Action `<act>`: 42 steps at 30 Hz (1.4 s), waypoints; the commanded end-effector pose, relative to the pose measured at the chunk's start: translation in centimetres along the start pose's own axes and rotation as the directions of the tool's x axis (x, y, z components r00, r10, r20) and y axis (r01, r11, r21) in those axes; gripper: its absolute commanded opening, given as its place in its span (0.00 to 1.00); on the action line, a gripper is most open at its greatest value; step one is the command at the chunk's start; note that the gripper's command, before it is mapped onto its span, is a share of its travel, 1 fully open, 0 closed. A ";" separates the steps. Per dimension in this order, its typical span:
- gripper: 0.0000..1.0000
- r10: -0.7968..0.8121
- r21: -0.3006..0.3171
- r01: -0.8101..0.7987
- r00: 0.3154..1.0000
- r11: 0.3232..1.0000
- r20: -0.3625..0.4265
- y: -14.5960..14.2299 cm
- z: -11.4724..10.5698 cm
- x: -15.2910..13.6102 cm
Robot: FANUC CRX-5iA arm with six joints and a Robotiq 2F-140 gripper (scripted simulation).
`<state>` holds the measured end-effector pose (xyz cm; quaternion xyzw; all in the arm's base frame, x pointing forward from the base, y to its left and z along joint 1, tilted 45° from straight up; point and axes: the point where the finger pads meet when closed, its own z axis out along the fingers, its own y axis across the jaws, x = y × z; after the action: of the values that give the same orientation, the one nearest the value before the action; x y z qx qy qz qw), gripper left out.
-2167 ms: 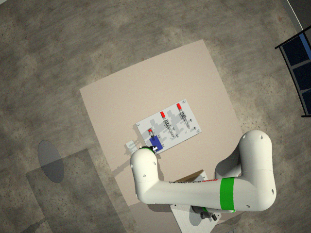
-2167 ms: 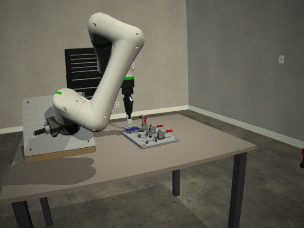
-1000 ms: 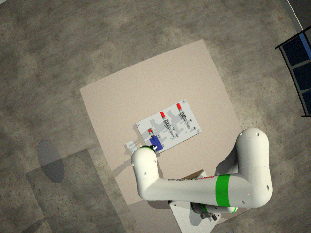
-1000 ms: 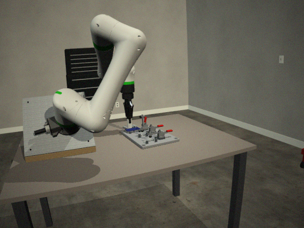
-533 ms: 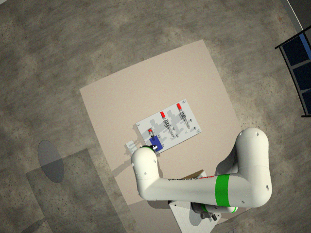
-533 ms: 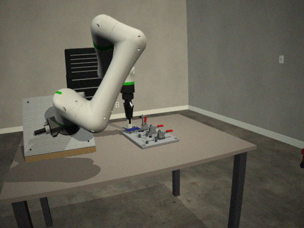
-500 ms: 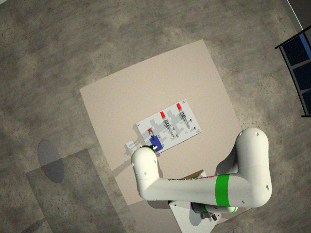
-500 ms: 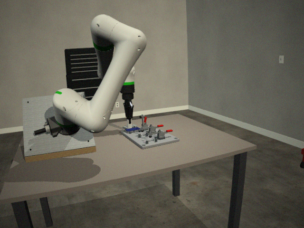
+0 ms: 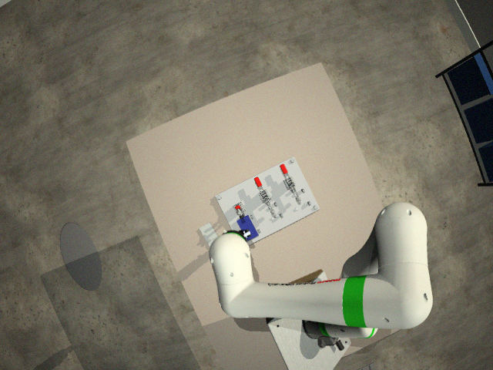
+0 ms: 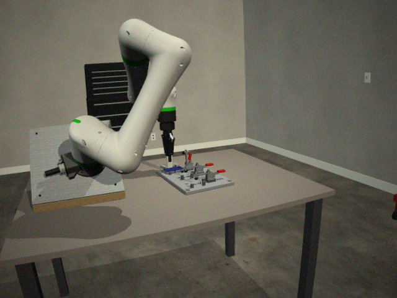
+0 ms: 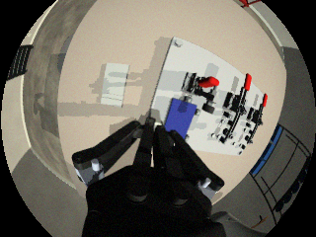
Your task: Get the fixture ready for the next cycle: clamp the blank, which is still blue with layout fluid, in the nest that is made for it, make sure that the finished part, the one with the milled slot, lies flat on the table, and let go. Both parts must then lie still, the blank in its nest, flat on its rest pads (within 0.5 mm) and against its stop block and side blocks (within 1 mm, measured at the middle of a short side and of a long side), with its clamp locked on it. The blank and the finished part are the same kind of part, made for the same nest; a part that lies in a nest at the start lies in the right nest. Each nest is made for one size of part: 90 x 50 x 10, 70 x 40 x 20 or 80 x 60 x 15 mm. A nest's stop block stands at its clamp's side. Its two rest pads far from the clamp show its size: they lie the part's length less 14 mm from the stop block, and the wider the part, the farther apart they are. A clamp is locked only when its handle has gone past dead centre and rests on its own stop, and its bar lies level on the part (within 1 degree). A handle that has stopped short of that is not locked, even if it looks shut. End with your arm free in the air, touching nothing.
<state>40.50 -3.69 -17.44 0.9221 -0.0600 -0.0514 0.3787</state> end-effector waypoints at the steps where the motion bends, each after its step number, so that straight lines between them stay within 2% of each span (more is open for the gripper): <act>1: 0.00 0.000 0.000 0.000 1.000 1.000 0.000 0.0 0.0 0.0; 42: 0.00 0.000 0.000 0.000 1.000 1.000 0.000 0.8 0.0 0.0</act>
<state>40.44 -4.25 -16.87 0.9221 -0.0601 -0.0514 0.3787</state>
